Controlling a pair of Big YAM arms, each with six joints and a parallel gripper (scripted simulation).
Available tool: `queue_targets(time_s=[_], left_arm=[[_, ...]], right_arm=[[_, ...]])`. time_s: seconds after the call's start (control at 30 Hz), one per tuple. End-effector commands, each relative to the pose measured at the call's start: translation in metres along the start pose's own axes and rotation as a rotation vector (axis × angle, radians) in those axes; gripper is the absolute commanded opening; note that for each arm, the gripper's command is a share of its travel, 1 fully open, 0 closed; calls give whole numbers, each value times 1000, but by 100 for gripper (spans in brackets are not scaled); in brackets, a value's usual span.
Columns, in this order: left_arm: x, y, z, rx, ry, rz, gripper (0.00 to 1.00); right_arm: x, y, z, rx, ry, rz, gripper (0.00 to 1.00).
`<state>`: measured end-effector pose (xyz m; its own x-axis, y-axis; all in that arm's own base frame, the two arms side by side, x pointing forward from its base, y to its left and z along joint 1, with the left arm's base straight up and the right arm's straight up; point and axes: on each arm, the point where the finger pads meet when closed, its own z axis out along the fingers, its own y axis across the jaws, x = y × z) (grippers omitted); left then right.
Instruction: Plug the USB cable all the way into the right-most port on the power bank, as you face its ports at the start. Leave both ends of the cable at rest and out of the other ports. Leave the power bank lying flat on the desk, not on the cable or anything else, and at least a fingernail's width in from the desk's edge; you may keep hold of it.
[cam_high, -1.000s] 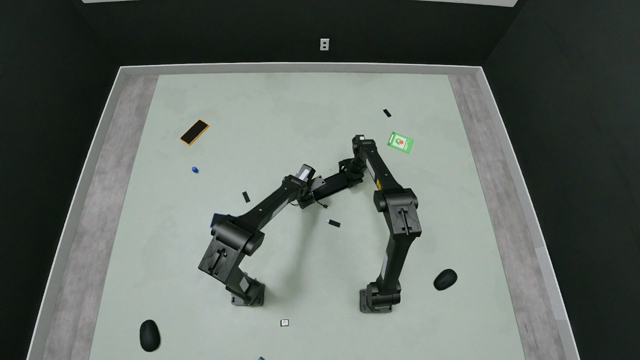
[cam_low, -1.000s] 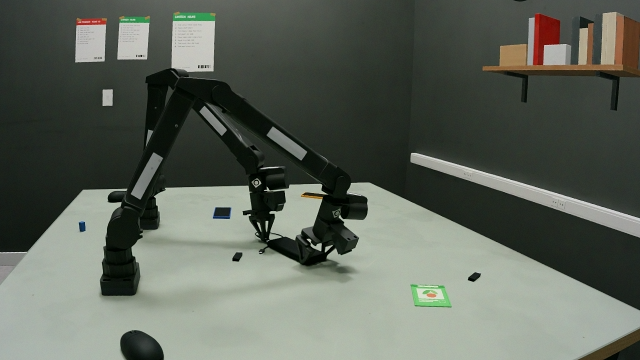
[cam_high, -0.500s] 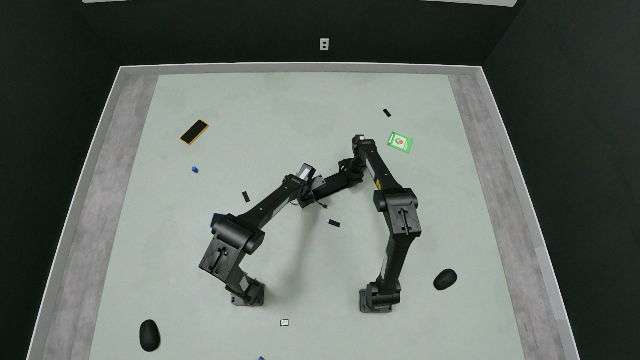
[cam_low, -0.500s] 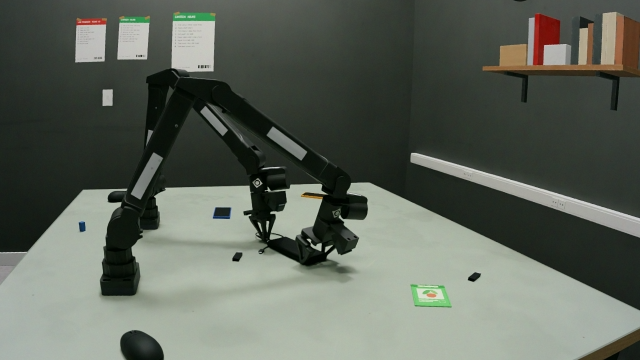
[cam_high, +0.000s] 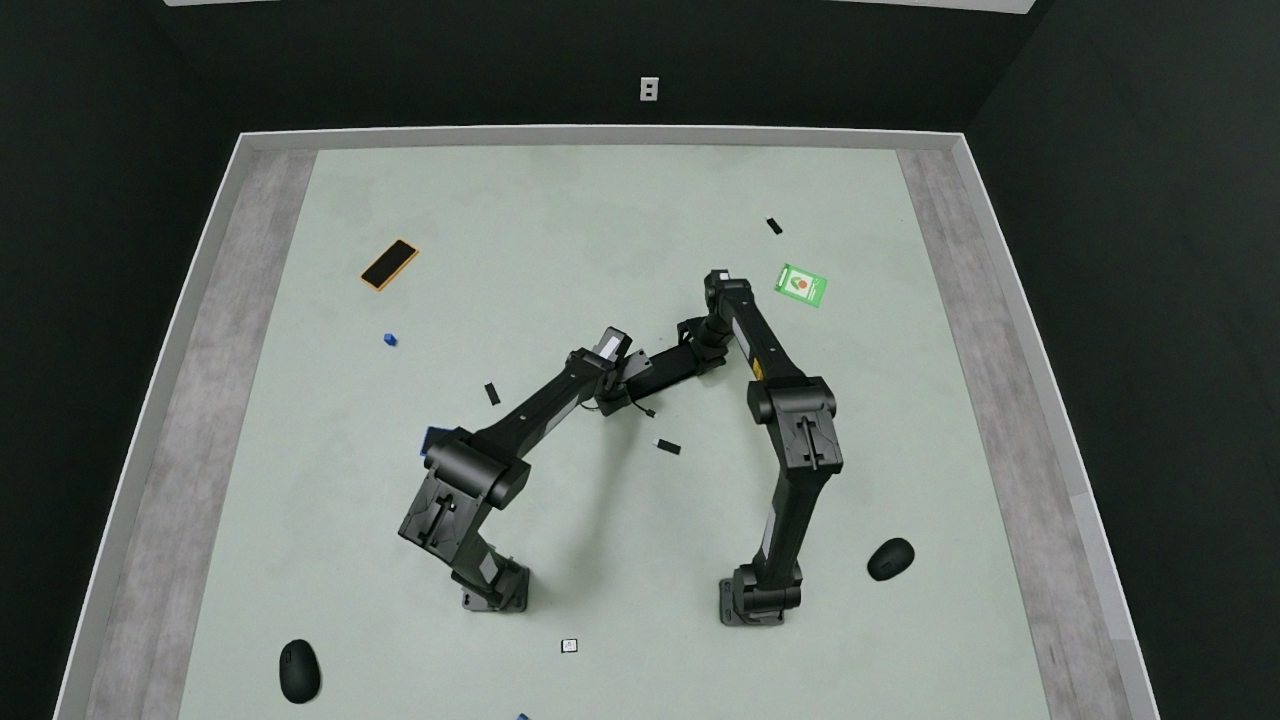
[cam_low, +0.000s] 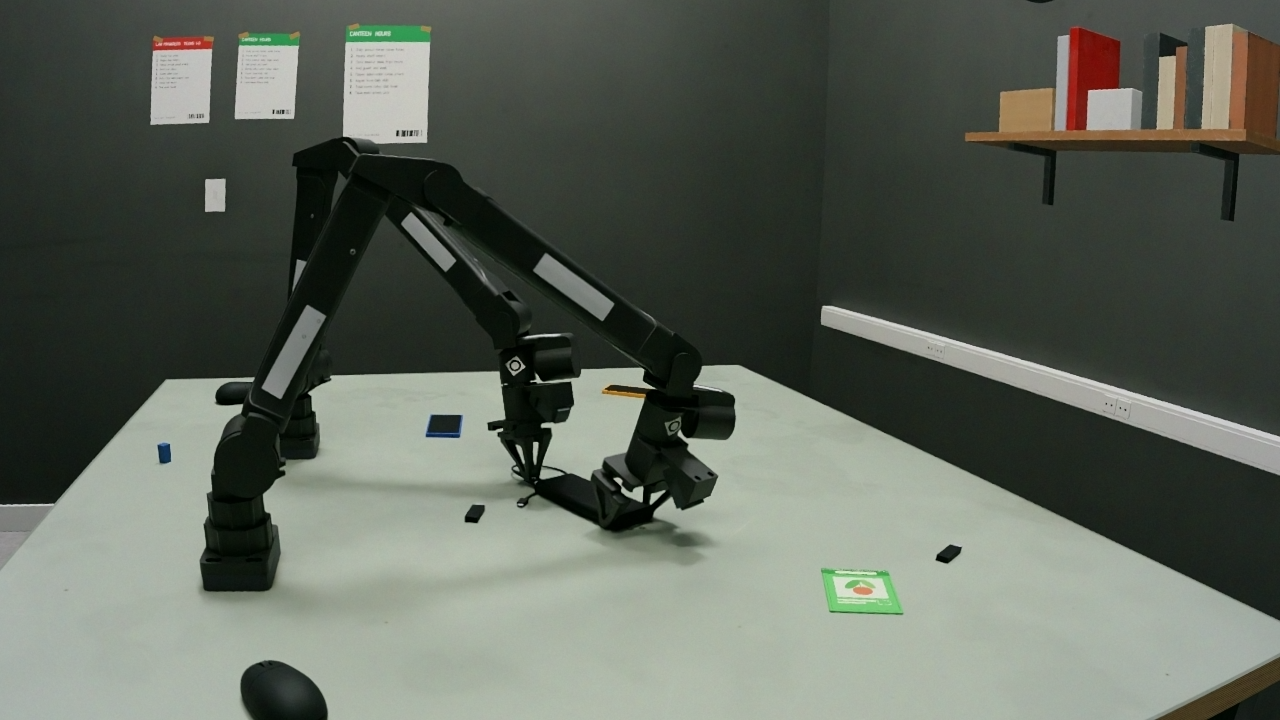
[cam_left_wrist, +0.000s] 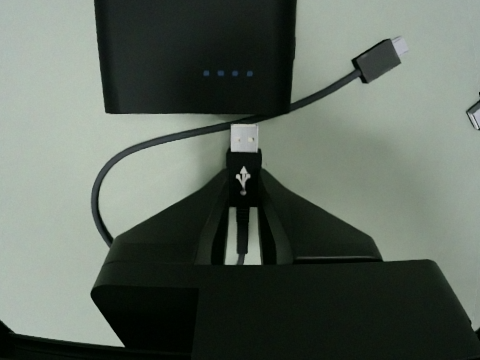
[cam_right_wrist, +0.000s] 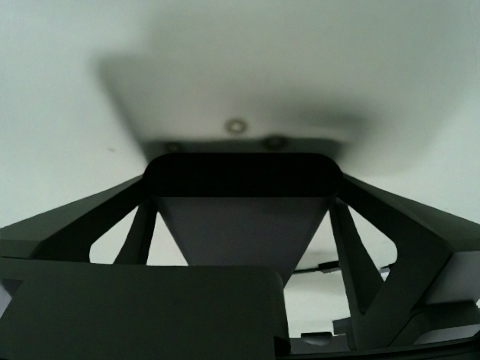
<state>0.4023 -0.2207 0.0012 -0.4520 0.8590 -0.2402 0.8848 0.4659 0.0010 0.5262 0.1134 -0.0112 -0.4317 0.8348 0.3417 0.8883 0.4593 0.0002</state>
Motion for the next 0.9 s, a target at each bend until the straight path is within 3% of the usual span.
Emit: queue_targets(time_s=[0.0,0.87], left_arm=[[-26,16,-5,-17,-32,-3,7],[-36,11,-3,-17,-30,3,7]], right_arm=[[-1,6,4,-4,-1,-3,79],[-1,6,4,-4,-1,-3,79]])
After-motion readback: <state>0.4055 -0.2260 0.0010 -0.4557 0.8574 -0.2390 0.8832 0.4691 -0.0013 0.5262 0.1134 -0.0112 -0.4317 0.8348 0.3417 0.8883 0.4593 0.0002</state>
